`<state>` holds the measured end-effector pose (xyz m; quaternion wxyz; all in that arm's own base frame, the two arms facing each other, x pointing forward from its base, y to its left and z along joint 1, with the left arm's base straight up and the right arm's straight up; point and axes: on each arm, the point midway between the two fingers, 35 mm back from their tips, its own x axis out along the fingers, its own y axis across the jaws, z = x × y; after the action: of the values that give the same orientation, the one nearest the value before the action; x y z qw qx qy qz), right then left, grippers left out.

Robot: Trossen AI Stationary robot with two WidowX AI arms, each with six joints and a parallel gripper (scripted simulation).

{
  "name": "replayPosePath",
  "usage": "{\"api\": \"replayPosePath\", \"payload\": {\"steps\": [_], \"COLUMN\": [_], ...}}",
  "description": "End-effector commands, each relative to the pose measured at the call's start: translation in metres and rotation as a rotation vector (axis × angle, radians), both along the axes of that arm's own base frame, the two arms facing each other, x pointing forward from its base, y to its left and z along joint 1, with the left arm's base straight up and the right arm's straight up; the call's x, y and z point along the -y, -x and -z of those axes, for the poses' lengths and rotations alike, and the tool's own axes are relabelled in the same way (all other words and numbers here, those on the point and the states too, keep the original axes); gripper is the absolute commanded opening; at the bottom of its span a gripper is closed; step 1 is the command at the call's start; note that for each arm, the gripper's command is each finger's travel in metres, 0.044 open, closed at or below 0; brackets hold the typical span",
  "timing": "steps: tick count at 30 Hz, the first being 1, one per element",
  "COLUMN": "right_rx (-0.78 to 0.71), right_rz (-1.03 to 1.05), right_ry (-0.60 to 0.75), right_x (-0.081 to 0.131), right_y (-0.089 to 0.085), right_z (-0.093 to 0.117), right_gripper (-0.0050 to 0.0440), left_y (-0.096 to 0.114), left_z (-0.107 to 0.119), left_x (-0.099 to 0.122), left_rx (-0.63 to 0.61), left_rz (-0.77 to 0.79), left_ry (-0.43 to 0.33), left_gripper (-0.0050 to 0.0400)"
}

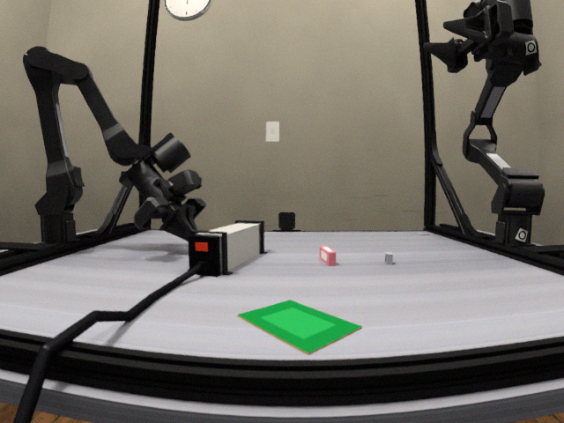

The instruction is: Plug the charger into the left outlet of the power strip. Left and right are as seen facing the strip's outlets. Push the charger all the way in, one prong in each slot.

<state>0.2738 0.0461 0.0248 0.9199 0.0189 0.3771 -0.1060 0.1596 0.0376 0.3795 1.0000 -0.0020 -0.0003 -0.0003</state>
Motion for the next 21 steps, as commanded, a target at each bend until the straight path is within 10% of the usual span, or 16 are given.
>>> {"api": "replayPosePath", "payload": {"steps": [1,21], "right_rx": [0.094,0.095], "right_rz": [0.037,0.037], "right_ry": [-0.022,-0.022], "right_x": [0.0015,0.0024], "right_y": [-0.0245,-0.0277], "right_z": [-0.0273,-0.0327], "right_gripper": [-0.005,-0.005], "left_y": [0.0001,0.0001], "left_z": [-0.0025,-0.0025], "left_x": [0.0005,0.0005], "left_rx": [0.001,0.001], "left_rz": [0.0,0.0], "left_ry": [-0.005,-0.005], "left_gripper": [0.04,0.04]}}
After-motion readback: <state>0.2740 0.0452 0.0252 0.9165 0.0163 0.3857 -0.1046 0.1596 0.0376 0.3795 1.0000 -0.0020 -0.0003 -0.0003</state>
